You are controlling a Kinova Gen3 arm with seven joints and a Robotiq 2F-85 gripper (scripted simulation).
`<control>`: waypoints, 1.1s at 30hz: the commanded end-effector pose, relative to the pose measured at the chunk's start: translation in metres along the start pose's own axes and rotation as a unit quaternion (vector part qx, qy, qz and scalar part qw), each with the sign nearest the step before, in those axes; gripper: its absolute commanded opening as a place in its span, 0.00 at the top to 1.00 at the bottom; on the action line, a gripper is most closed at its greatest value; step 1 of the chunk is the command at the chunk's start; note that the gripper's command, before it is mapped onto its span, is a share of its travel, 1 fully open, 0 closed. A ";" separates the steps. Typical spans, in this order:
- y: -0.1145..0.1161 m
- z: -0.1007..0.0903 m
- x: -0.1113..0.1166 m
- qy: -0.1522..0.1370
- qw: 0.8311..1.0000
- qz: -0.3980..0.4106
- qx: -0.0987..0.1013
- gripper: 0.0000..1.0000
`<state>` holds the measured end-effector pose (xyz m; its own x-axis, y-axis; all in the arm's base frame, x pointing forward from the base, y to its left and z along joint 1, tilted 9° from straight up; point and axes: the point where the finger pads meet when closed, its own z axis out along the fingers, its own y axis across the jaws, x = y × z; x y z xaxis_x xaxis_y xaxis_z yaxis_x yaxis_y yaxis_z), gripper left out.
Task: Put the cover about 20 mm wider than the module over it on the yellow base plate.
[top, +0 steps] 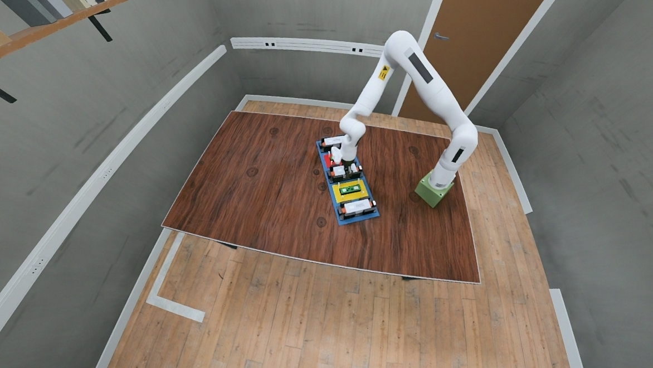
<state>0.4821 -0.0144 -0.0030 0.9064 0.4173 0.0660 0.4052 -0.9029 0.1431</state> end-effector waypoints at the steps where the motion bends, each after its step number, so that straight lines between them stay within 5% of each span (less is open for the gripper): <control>1: 0.000 -0.001 0.001 0.001 1.000 0.000 0.000 0.30; 16: 0.000 -0.001 0.001 0.001 1.000 0.000 0.000 0.30; 17: 0.000 -0.001 0.001 0.001 1.000 0.000 0.000 1.00; 33: 0.000 -0.001 0.001 0.001 1.000 0.000 0.000 1.00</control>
<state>0.4822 -0.0143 -0.0029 0.9063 0.4173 0.0663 0.4053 -0.9029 0.1432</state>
